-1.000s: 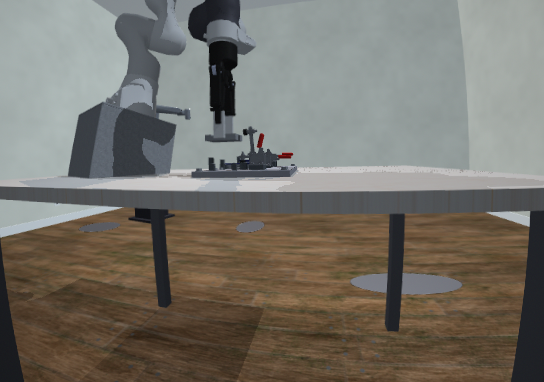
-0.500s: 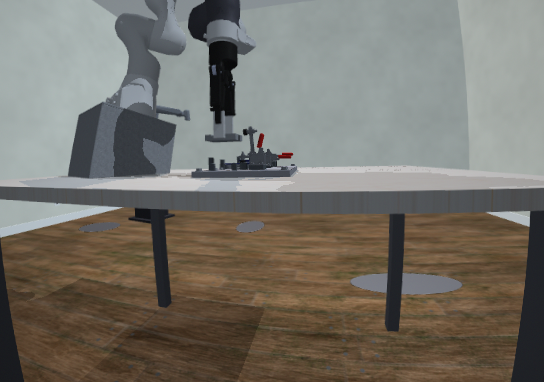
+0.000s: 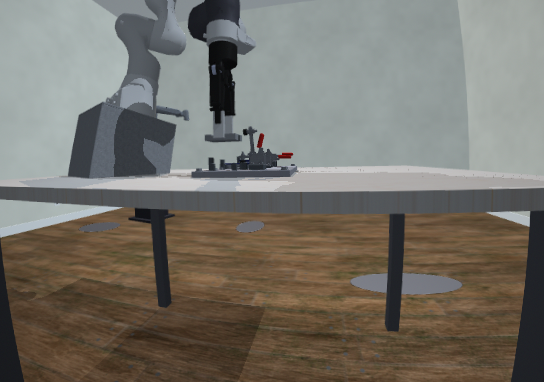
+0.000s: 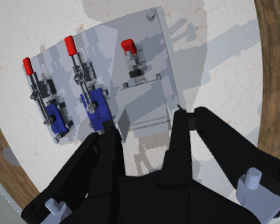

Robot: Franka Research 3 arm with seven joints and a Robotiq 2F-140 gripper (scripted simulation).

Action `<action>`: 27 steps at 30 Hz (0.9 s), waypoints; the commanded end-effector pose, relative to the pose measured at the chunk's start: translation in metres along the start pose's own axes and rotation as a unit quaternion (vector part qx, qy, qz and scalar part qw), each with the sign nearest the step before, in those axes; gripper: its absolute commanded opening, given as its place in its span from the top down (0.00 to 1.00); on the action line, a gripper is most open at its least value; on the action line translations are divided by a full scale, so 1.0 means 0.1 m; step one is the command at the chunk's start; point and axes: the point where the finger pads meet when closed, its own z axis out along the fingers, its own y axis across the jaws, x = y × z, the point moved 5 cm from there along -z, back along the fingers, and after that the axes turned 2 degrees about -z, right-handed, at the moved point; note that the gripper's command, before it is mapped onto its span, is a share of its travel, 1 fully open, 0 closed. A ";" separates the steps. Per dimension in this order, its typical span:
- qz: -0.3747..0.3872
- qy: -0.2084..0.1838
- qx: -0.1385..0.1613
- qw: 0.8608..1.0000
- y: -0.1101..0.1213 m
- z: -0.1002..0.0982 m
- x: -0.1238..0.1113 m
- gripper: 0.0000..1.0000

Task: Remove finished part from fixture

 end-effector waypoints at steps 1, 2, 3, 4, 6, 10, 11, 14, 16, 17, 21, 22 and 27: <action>-0.004 0.000 -0.001 1.000 0.04 -0.01 0.01 1.00; -0.004 0.000 -0.001 1.000 0.05 -0.01 0.01 1.00; -0.004 0.000 -0.001 1.000 0.06 -0.01 0.01 1.00; -0.004 0.000 -0.001 1.000 0.07 -0.01 0.00 1.00; -0.004 0.000 -0.001 1.000 0.07 -0.01 0.00 1.00; -0.004 0.000 -0.001 1.000 0.12 -0.01 0.00 1.00; -0.004 0.000 -0.001 1.000 0.14 -0.01 0.00 1.00; -0.004 0.000 -0.001 1.000 0.20 -0.01 0.00 1.00; -0.004 0.000 -0.001 1.000 0.24 -0.01 0.00 1.00; -0.004 0.000 -0.001 1.000 0.26 -0.01 0.00 1.00; -0.004 0.000 -0.001 1.000 0.35 -0.01 0.00 1.00; -0.004 0.000 -0.001 1.000 0.35 -0.01 0.00 1.00; -0.004 0.000 -0.001 1.000 0.45 -0.02 -0.01 1.00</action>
